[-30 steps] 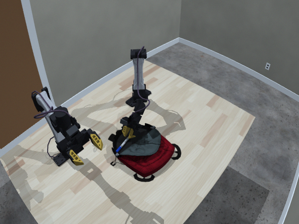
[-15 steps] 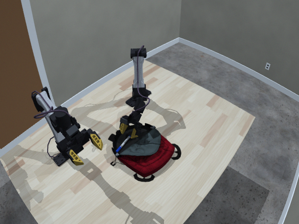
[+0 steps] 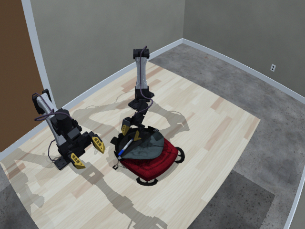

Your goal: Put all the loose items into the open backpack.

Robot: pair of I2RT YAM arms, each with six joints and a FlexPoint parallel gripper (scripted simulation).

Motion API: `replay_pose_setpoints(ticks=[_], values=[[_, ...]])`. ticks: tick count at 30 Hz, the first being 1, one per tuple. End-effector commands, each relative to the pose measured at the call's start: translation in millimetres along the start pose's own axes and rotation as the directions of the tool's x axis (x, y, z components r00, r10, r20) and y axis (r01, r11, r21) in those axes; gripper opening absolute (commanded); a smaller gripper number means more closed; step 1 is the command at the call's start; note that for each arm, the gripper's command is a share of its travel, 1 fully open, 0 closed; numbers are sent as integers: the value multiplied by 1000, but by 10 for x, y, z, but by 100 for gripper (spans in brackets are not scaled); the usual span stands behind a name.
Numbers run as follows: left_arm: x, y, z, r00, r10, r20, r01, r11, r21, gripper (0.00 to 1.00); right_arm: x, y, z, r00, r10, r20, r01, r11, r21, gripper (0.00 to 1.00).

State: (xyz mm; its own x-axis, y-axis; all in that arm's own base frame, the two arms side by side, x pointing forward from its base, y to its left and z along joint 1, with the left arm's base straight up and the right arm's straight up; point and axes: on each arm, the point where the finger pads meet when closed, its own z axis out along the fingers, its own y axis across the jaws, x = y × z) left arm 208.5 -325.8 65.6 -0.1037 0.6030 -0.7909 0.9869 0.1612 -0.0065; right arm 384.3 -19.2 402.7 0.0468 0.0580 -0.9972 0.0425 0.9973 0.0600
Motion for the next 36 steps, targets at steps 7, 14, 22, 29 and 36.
replay_pose_setpoints(ticks=[7, 14, 22, 29, 36], values=[[-71, 22, -348, 1000, 11, 14, -11, 1000, -6, 70, -66, -4, -2, 1000, -3, 15, 3, 1000, -5, 90], [-73, 21, -580, 1000, 11, 15, -11, 1000, -6, 70, -66, -4, -2, 1000, -3, 15, 3, 1000, -5, 90], [-159, 55, -801, 999, 22, 27, -21, 1000, -14, 70, -70, -4, -2, 1000, -3, 16, 3, 1000, -5, 90], [-151, 50, -1037, 999, 22, 25, -22, 1000, -15, 70, -70, -4, -2, 1000, -3, 16, 3, 1000, -5, 90], [-136, 42, -1203, 1000, 20, 19, -20, 1000, -13, 70, -73, -4, -2, 1000, -3, 18, 3, 1000, -5, 90]])
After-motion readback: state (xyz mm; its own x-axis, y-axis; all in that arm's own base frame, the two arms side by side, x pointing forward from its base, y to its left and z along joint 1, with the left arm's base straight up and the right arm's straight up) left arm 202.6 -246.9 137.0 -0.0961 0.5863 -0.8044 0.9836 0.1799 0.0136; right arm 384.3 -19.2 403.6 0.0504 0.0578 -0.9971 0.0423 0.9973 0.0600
